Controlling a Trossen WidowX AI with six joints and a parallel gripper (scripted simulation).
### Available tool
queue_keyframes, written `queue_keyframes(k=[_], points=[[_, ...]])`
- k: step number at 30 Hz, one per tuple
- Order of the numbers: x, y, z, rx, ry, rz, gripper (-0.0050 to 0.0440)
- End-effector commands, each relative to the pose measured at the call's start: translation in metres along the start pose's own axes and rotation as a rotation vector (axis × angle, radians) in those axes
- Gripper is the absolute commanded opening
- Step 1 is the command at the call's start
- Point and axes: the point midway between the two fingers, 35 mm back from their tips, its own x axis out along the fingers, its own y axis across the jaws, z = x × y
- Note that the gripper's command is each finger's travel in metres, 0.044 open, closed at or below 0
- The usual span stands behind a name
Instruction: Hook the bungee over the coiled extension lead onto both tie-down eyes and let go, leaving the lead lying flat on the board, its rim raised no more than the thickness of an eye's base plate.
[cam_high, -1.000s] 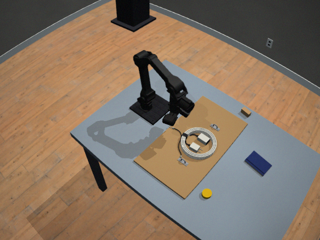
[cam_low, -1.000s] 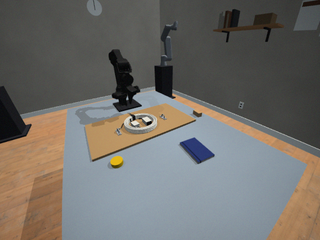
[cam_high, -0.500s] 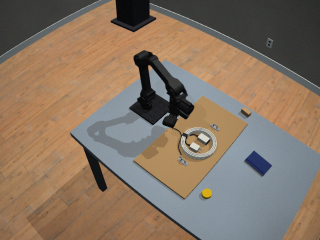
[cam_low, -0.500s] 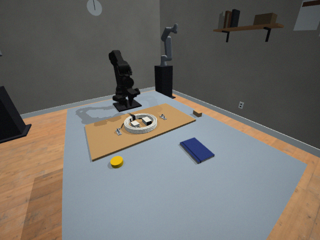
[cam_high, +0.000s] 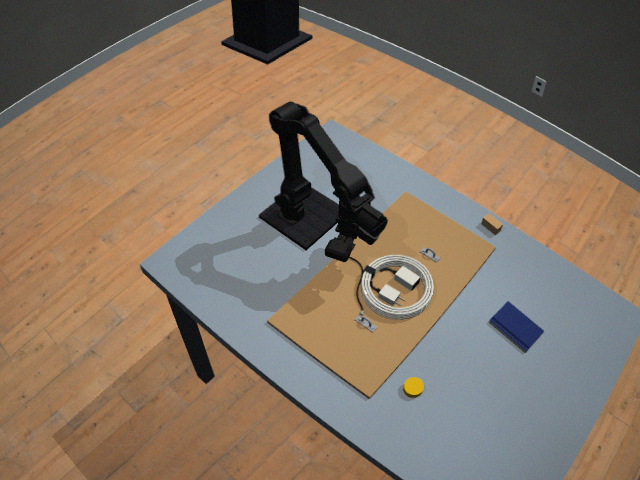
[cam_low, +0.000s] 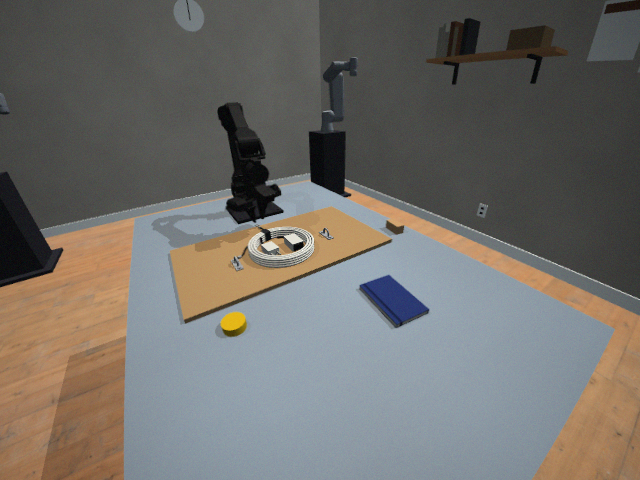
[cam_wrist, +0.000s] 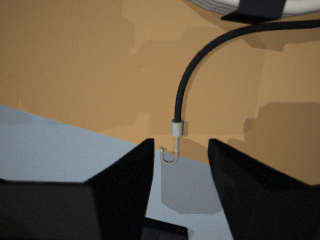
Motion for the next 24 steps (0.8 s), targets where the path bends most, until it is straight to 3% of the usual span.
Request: queue_keyframes(k=[1,16,24], points=[[0.008,0.0,0.0,-0.005,0.001,-0.005,0.015],[0.028,0.001,-0.002,-0.005,0.002,-0.005,0.015],[0.028,0.0,0.0,-0.005,-0.004,-0.007,0.015]])
